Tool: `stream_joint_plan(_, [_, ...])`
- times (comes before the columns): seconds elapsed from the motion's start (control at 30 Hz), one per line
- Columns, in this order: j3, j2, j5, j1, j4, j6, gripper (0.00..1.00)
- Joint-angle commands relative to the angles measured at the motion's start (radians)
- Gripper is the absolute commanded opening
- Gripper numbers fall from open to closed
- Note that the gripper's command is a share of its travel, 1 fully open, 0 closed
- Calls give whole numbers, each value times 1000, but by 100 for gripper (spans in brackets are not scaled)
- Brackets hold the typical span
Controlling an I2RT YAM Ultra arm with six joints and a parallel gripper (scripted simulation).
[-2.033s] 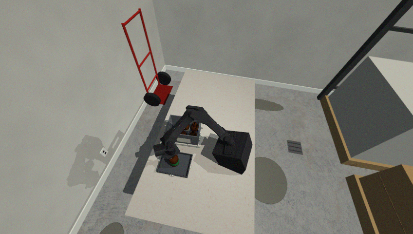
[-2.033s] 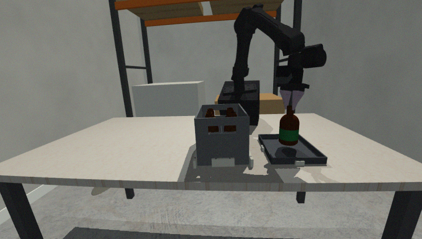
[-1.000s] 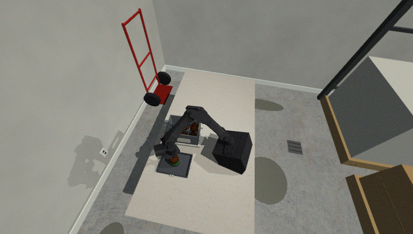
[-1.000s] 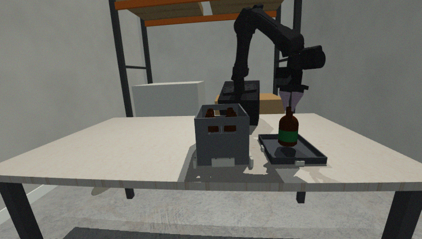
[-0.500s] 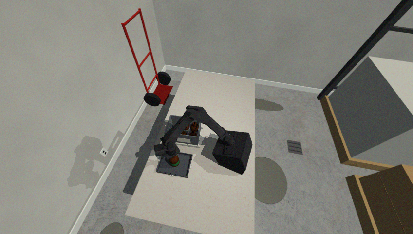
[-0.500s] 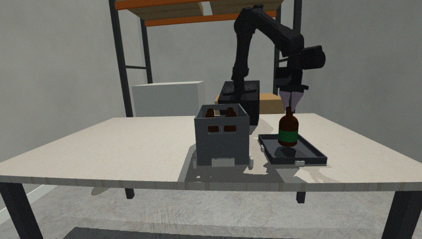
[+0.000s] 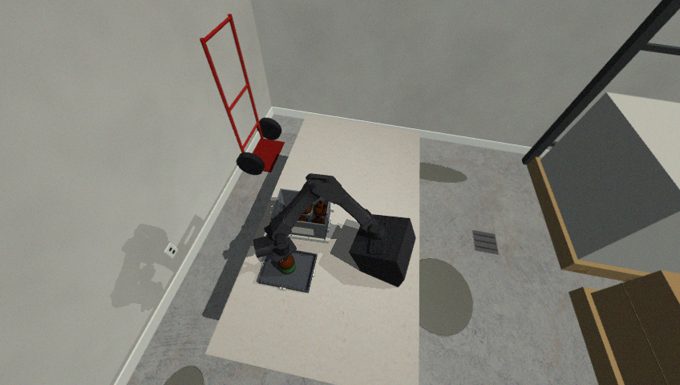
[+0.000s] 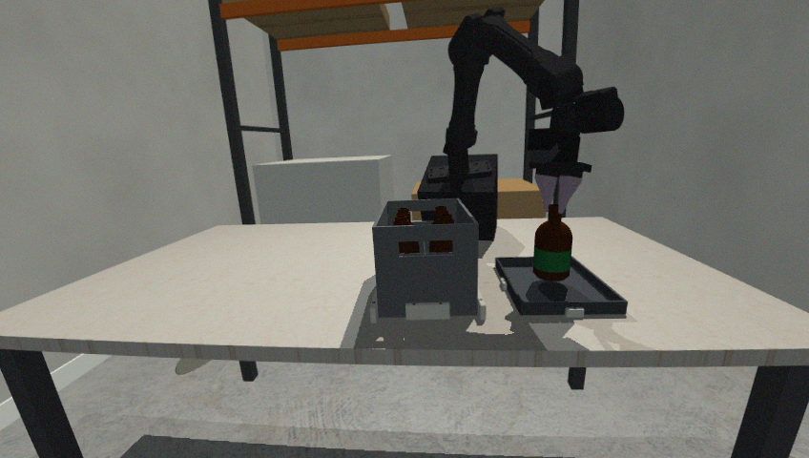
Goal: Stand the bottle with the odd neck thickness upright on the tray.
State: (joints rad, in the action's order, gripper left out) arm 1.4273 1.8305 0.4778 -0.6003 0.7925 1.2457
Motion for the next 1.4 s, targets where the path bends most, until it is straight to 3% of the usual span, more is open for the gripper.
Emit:
stream_joint_plan(0.0, [3, -30, 16, -4, -6, -7, 0])
stream_joint_plan(1.37, [-14, -2, 15, -1, -25, -11, 0])
